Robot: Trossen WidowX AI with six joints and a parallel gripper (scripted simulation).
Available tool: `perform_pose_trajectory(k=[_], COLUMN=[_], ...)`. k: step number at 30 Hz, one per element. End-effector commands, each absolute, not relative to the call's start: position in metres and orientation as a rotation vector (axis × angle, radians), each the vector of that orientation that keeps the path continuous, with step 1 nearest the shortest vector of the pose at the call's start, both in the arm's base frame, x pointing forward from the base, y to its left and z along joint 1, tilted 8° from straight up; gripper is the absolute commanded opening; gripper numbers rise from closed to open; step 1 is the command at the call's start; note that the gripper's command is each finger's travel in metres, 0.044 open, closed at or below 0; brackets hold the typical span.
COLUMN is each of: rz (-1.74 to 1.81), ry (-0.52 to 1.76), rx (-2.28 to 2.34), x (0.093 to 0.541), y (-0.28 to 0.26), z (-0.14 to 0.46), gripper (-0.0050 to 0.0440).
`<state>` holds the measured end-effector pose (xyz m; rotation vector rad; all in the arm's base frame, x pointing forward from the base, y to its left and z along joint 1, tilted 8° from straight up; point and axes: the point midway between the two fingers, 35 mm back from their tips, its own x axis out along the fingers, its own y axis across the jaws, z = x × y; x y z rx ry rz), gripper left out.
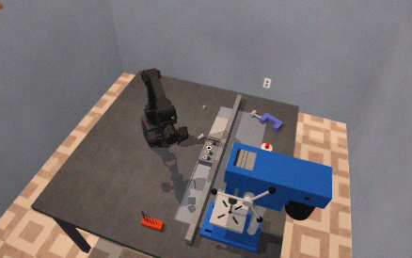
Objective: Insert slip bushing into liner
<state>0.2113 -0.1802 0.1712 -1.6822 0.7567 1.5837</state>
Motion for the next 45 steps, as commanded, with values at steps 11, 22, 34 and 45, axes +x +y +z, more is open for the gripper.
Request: perform_pose_trajectory(k=[11, 22, 34, 45], rz=[1.593, 1.524, 1.331, 1.111], ry=[0.819, 1.06, 1.304, 1.509], rx=[-1.619, -1.439, -1.29, -1.228], x=[0.254, 0.29, 0.306, 0.295], y=[-0.136, -0.072, -0.012, 0.062], z=[0.146, 0.1, 0.064, 0.017], gripper=[0.0233, 0.0233, 0.0233, 0.0233])
